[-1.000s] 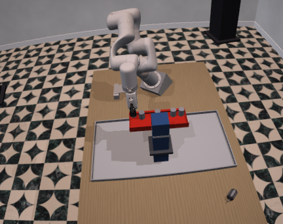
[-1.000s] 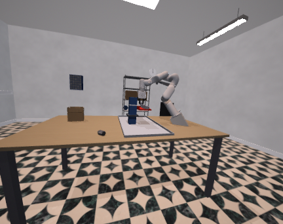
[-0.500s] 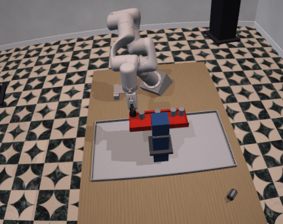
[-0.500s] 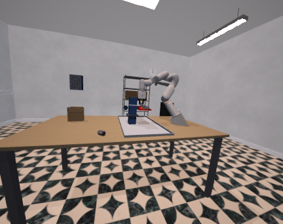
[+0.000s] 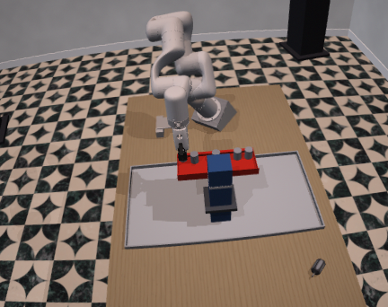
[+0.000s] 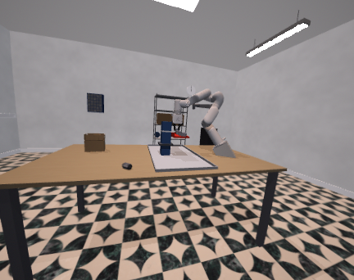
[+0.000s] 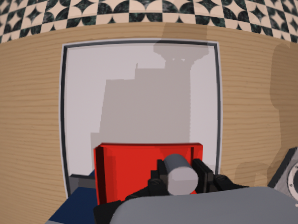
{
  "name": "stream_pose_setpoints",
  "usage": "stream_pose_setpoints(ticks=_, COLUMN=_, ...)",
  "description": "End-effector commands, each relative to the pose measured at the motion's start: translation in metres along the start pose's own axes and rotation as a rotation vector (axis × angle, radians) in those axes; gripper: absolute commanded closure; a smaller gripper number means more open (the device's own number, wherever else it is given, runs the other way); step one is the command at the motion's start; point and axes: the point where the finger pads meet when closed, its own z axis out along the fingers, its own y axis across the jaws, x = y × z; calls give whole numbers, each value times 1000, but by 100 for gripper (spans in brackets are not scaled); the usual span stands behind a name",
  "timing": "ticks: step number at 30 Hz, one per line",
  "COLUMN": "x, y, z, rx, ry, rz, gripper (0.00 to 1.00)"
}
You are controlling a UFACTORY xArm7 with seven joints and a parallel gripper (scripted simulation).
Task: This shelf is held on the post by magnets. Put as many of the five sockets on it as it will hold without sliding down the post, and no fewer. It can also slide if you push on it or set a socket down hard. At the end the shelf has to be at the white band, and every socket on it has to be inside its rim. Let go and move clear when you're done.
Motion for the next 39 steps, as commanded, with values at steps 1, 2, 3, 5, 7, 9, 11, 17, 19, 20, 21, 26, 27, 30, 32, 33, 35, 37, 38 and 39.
stream_pose_setpoints(ticks=1, x=0, y=-1, z=-1, rx=4, ry=1, rz=0, gripper=100)
stream_pose_setpoints(ticks=2, x=0, y=-1, z=0, rx=4, ry=1, rz=0, gripper=100)
stream_pose_setpoints(ticks=3, x=0, y=-1, z=0, rx=4, ry=1, rz=0, gripper=100)
stream_pose_setpoints(ticks=5, x=0, y=-1, z=0, rx=4, ry=1, rz=0, gripper=100)
stream_pose_setpoints(ticks=7, x=0, y=-1, z=1, rx=4, ry=1, rz=0, gripper=100)
stream_pose_setpoints(ticks=9, x=0, y=-1, z=2, rx=4, ry=1, rz=0, gripper=100)
stream_pose_setpoints(ticks=11, x=0, y=-1, z=3, rx=4, ry=1, rz=0, gripper=100)
stream_pose_setpoints(ticks=17, x=0, y=-1, z=4, rx=4, ry=1, rz=0, gripper=100)
stream_pose_setpoints(ticks=19, x=0, y=-1, z=4, rx=4, ry=1, rz=0, gripper=100)
stream_pose_setpoints(ticks=20, x=0, y=-1, z=4, rx=4, ry=1, rz=0, gripper=100)
stream_pose_setpoints(ticks=21, x=0, y=-1, z=4, rx=4, ry=1, rz=0, gripper=100)
stream_pose_setpoints(ticks=26, x=0, y=-1, z=4, rx=4, ry=1, rz=0, gripper=100)
stream_pose_setpoints(ticks=27, x=0, y=-1, z=4, rx=4, ry=1, rz=0, gripper=100)
stream_pose_setpoints(ticks=30, x=0, y=-1, z=5, rx=4, ry=1, rz=0, gripper=100)
stream_pose_setpoints(ticks=32, x=0, y=-1, z=6, rx=4, ry=1, rz=0, gripper=100)
stream_pose_setpoints(ticks=33, x=0, y=-1, z=7, rx=4, ry=1, rz=0, gripper=100)
stream_pose_setpoints(ticks=35, x=0, y=-1, z=8, rx=4, ry=1, rz=0, gripper=100)
stream_pose_setpoints(ticks=37, x=0, y=-1, z=8, rx=4, ry=1, rz=0, gripper=100)
stream_pose_setpoints(ticks=38, x=0, y=-1, z=8, rx=4, ry=1, rz=0, gripper=100)
stream_pose_setpoints(ticks=39, x=0, y=-1, z=8, rx=4, ry=1, rz=0, gripper=100)
